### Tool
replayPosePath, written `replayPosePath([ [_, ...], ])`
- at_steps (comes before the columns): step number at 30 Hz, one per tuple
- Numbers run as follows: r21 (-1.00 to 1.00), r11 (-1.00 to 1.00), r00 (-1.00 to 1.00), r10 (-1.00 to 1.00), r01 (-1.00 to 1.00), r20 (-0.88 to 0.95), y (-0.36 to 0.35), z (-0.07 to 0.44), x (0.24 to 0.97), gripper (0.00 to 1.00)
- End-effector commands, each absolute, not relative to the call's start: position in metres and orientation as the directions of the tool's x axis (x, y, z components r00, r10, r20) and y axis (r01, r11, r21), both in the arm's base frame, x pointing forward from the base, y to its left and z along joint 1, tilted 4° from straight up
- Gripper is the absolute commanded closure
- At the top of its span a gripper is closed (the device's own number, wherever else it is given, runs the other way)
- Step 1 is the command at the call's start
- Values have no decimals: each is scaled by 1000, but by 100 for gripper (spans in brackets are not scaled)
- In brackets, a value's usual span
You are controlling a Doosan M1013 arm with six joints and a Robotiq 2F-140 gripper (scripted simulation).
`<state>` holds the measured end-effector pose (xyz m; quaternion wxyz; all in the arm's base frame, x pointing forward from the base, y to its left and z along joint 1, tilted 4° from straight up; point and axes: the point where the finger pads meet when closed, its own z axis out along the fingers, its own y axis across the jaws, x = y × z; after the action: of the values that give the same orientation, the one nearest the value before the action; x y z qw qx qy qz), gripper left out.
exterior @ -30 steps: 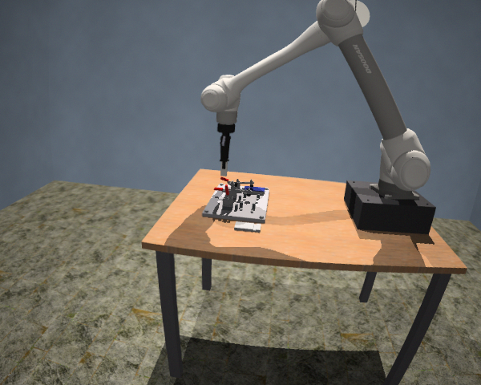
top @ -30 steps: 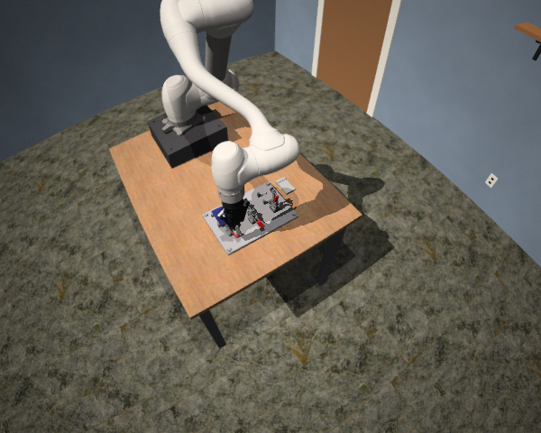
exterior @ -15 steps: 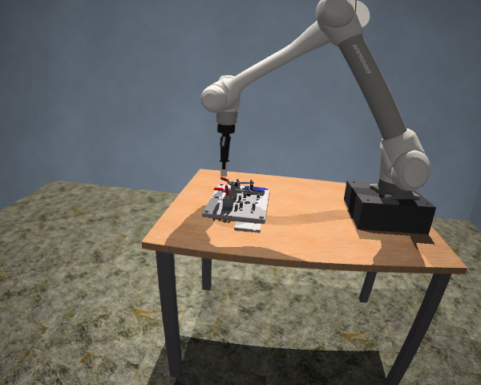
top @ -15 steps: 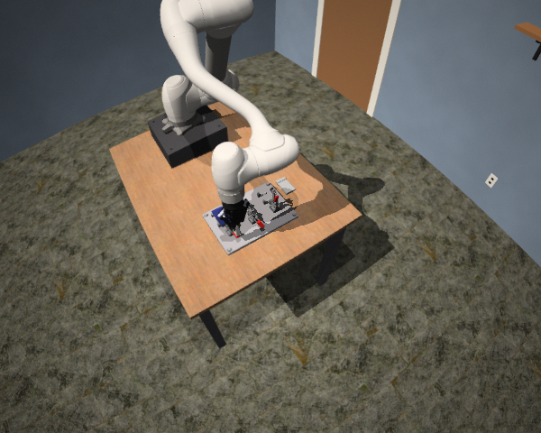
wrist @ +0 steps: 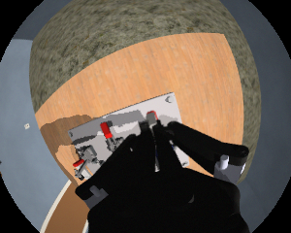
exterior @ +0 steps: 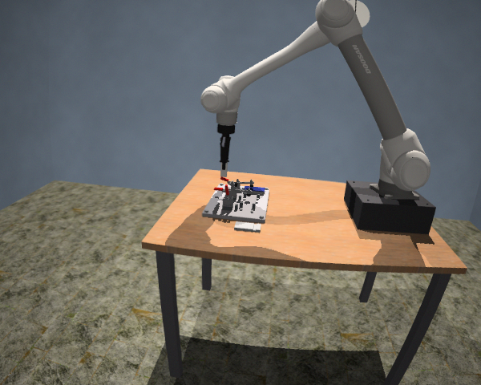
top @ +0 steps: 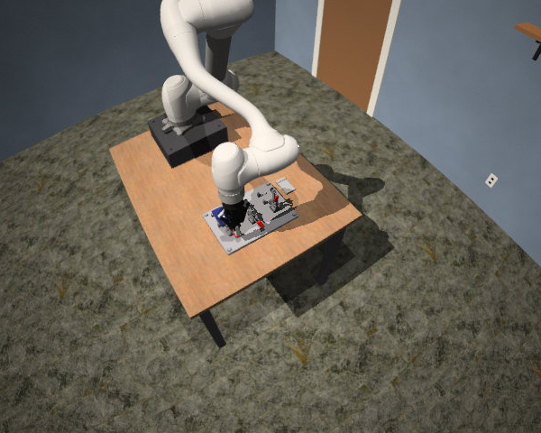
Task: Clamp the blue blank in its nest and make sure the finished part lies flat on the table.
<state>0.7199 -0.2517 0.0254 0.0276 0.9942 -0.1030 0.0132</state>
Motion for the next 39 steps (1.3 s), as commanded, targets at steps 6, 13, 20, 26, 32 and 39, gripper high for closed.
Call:
replayPosePath([
  [6, 52, -977, 978, -204, -205, 32, -252, 26, 720, 100],
  [13, 52, -977, 978, -204, -205, 32, -252, 24, 720, 100],
  [20, 52, -977, 978, -204, -205, 32, -252, 24, 720, 100],
  [26, 52, -977, 978, -204, -205, 32, -252, 23, 720, 100],
  [32, 52, -977, 978, -204, -205, 32, -252, 22, 720, 100],
  [39, 52, -977, 978, -204, -205, 32, -252, 22, 720, 100],
])
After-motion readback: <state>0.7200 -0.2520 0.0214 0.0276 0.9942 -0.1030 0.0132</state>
